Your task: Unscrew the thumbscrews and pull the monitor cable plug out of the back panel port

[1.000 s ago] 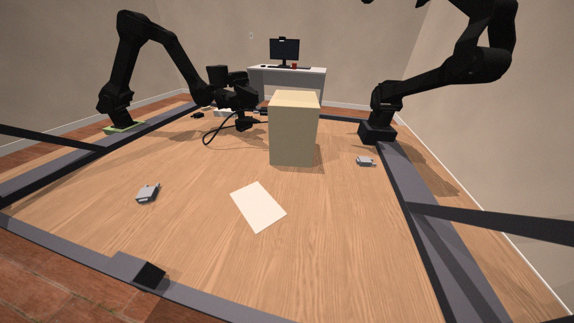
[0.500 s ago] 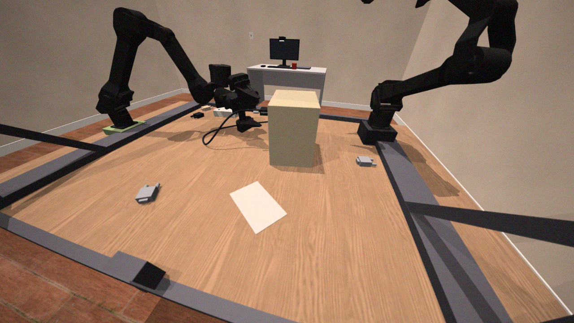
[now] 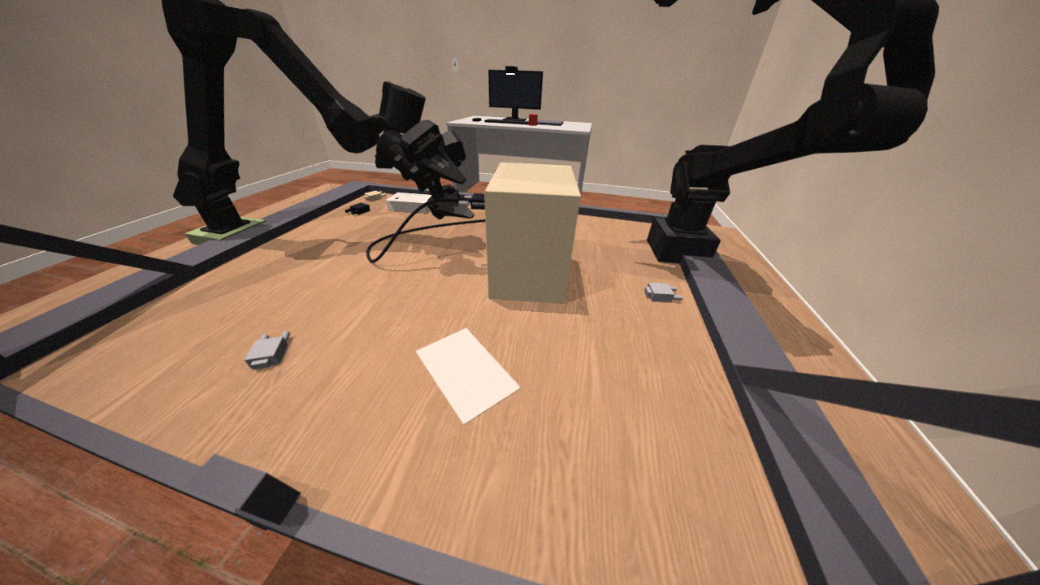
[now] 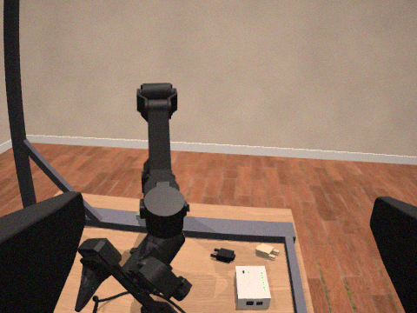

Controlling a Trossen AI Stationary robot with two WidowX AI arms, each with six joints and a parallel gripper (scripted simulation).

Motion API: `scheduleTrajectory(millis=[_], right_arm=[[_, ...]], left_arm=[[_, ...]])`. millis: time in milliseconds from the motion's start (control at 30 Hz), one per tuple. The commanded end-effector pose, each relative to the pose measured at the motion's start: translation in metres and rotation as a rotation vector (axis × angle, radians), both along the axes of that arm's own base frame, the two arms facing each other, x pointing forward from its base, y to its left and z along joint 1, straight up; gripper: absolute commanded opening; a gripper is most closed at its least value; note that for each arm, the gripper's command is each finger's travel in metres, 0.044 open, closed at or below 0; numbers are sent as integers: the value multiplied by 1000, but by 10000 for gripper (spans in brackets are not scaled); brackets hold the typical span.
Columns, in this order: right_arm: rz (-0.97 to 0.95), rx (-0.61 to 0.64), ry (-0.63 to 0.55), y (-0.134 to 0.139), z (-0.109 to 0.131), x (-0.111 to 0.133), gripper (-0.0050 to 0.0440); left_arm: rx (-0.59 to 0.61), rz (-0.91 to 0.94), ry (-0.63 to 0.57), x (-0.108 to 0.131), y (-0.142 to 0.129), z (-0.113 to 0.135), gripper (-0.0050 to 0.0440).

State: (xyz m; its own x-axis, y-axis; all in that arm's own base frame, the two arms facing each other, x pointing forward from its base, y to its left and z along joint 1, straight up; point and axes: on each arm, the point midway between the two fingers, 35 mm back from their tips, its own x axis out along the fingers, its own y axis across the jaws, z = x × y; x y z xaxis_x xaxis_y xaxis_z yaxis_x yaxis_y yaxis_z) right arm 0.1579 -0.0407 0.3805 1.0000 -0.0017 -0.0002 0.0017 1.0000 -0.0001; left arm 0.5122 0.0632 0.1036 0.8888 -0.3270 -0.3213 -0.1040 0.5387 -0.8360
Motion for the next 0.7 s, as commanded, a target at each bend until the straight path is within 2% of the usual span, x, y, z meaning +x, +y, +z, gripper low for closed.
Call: scheduleTrajectory(millis=[0, 33, 533, 600, 667], right_arm=[[2, -5, -1, 1, 3, 0, 440], [2, -5, -1, 1, 3, 0, 440], [2, -5, -1, 1, 3, 0, 440], [2, -5, -1, 1, 3, 0, 440], [2, -5, -1, 1, 3, 0, 440]], left_arm=[[39, -4, -28, 2, 0, 17, 416], [39, -4, -28, 2, 0, 17, 416], [39, -4, -28, 2, 0, 17, 56], [39, -4, -28, 2, 0, 17, 56], [39, -4, -28, 2, 0, 17, 8]])
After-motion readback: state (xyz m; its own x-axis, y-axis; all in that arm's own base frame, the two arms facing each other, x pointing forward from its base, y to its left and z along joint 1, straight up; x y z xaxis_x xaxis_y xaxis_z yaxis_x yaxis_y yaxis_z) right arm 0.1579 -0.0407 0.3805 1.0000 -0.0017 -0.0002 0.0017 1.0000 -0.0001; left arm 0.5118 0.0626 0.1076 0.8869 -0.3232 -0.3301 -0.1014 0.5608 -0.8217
